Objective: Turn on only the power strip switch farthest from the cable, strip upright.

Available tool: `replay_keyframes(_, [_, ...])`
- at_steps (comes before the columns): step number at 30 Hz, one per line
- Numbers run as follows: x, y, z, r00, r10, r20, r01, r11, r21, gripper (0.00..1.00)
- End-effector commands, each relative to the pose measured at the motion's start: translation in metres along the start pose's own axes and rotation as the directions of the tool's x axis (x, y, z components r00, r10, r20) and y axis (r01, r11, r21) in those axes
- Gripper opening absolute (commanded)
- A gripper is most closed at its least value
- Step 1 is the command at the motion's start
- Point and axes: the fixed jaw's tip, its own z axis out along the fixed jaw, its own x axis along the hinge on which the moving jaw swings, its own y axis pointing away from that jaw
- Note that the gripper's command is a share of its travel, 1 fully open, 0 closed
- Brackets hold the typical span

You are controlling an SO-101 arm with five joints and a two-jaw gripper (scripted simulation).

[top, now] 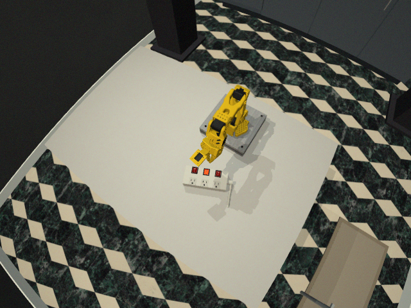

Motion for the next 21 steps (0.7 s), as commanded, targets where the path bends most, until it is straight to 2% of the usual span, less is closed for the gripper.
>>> replay_keyframes(1, [0.012,-0.011,0.009,0.976,0.204,-0.082,-0.200,0.979,0.050,0.00])
replay_keyframes(3, [0.016,-0.015,0.012,0.947,0.305,-0.102,-0.298,0.951,0.077,0.00])
replay_keyframes(5, [0.016,-0.015,0.012,0.947,0.305,-0.102,-0.298,0.951,0.077,0.00])
replay_keyframes(7, [0.020,-0.019,0.014,0.908,0.403,-0.118,-0.392,0.914,0.109,0.00])
replay_keyframes(14, [0.035,-0.033,0.020,0.714,0.687,-0.132,-0.653,0.722,0.228,0.00])
replay_keyframes(20, [0.045,-0.041,0.023,0.546,0.831,-0.108,-0.776,0.550,0.310,0.00])
replay_keyframes(21, [0.045,-0.041,0.023,0.546,0.831,-0.108,-0.776,0.550,0.310,0.00])
